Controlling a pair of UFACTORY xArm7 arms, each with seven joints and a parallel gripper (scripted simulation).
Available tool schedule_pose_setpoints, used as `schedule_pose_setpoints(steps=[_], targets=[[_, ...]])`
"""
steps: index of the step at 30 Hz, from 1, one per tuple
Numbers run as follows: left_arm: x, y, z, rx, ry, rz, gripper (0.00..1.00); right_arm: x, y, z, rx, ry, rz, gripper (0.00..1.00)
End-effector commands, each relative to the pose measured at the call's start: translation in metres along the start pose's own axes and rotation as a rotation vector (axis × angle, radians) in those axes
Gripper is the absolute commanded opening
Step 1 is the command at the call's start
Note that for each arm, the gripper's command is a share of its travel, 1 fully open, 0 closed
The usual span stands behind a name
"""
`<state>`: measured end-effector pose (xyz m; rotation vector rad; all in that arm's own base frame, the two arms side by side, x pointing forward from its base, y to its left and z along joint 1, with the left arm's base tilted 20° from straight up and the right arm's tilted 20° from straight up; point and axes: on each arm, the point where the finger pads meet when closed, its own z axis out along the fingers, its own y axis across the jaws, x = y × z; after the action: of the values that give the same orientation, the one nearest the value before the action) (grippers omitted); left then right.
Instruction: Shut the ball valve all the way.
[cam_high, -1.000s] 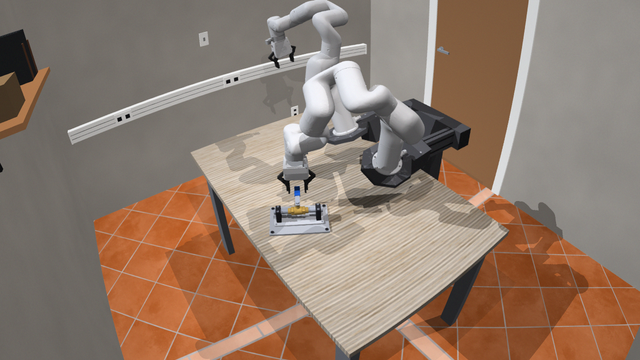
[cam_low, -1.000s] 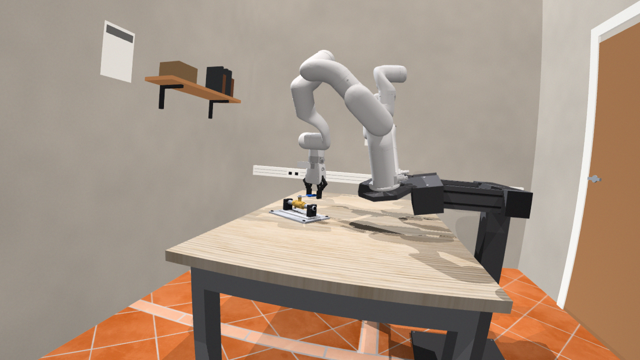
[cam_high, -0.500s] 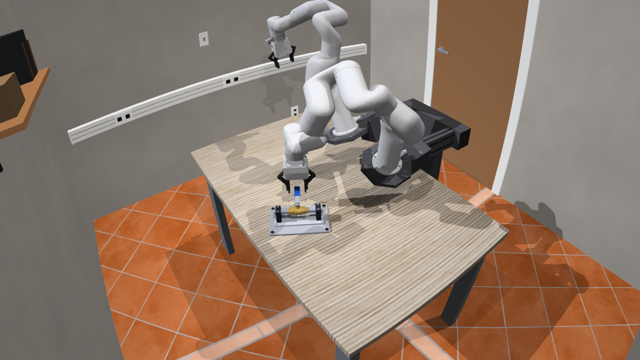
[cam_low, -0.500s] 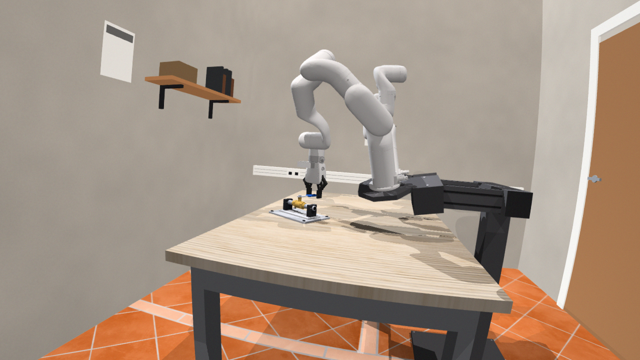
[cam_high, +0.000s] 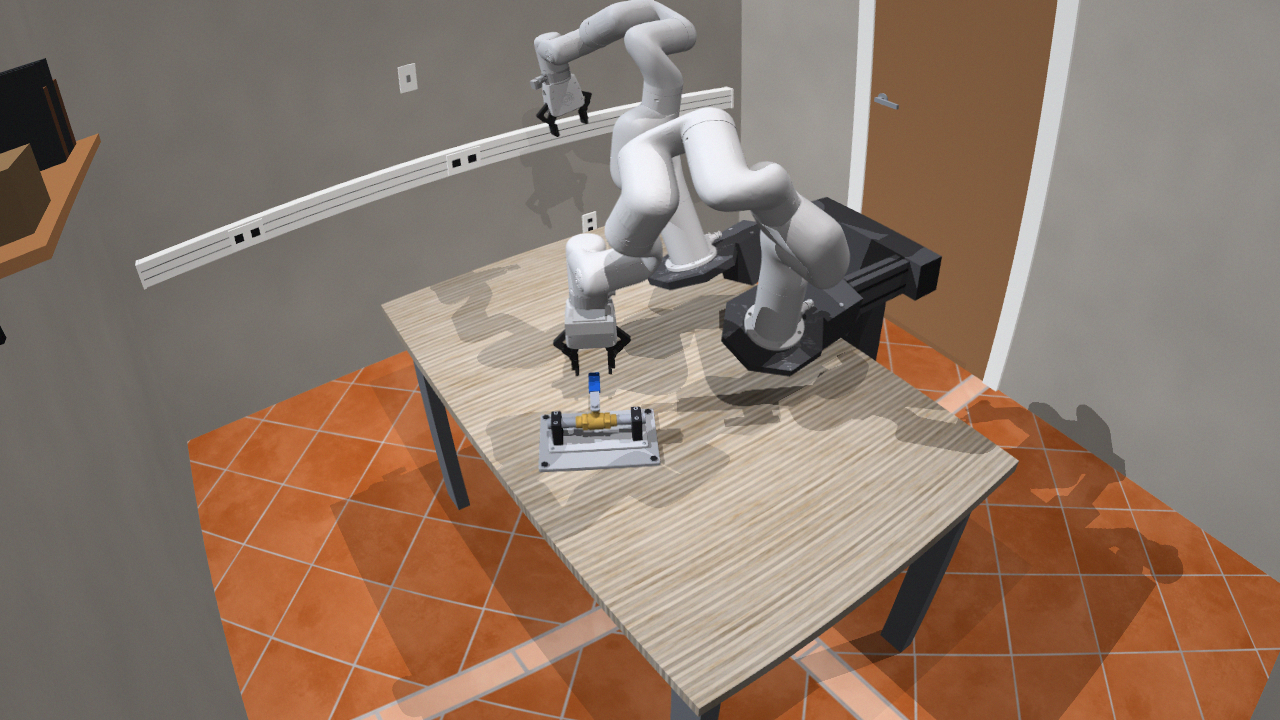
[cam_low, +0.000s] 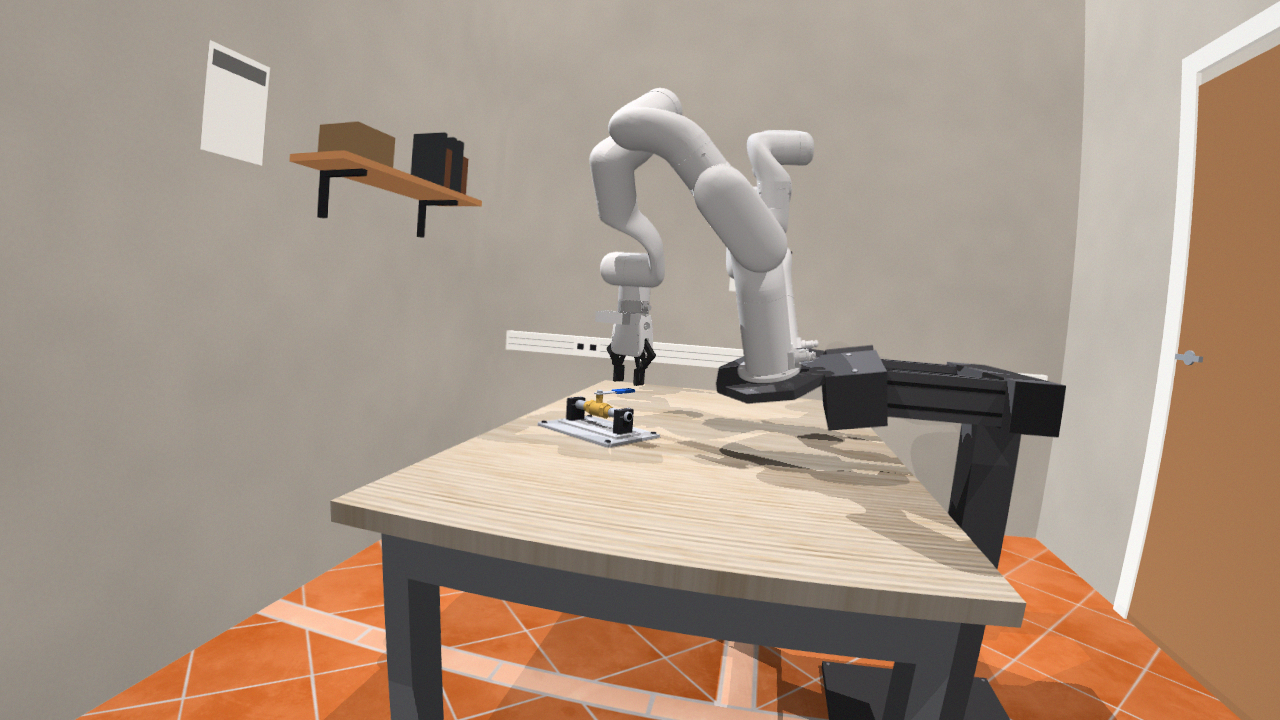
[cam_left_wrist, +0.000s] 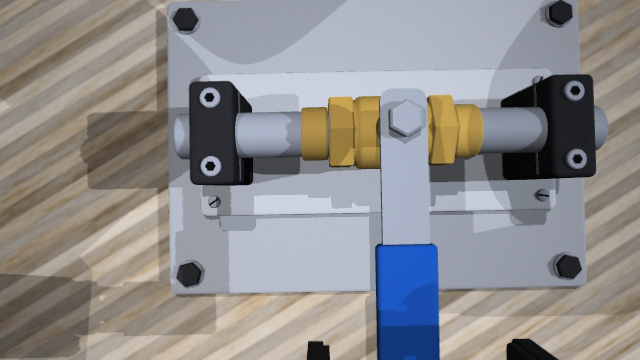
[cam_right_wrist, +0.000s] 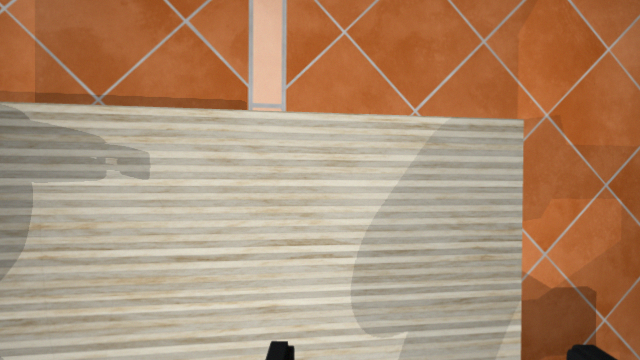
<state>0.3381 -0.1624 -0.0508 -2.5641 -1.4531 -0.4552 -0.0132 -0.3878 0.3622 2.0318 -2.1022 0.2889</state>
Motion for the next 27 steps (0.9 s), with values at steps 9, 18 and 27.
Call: schedule_pose_setpoints(steps=[9,18,27], targets=[[0.000,0.001,-0.040,-0.001,-0.002,0.001,0.69,0.001,0.000,-0.001,0.000,0.004,0.001,1.00],[0.000,0.001,-0.054,-0.001,-0.002,0.001,0.69,0.001,0.000,-0.001,0.000,0.004,0.001,1.00],[0.000,0.001,-0.055,-0.001,-0.002,0.001,0.00,0.001,0.000,-0.001,0.000,0.004,0.001,1.00]])
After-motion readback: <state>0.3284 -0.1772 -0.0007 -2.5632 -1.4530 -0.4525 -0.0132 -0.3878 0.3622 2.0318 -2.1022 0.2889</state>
